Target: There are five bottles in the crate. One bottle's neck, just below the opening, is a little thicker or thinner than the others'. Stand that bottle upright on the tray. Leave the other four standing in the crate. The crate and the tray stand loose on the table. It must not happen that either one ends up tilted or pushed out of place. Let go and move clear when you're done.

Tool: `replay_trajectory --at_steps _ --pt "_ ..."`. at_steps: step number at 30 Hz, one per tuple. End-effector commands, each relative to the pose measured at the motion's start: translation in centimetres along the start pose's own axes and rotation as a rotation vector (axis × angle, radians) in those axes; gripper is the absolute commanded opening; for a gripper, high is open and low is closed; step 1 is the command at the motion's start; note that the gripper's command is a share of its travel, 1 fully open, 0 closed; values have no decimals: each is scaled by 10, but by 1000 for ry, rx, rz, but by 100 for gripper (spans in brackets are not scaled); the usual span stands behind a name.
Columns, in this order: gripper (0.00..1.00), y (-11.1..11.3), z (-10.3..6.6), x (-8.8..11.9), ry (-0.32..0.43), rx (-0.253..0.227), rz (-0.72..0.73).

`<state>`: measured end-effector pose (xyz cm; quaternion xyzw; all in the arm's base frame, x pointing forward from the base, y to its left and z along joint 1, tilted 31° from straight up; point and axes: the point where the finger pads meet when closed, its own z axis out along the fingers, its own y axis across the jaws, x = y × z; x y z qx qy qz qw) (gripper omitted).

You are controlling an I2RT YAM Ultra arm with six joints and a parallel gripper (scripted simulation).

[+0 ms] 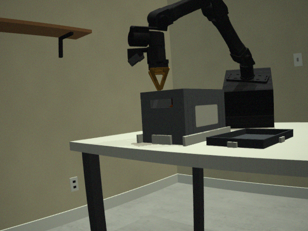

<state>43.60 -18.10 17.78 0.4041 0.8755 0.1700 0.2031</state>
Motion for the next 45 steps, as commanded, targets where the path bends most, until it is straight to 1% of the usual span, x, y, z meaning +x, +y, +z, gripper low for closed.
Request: replay_trajectory --at_steps 1,32,40,45 --pt "61 -2 -10 -10 -43 -1 -4" --pt "61 -2 -10 -10 -43 -1 -4" --pt "61 -1 -10 -14 -48 -3 -6" --pt "61 -3 -6 -13 -37 2 -2"
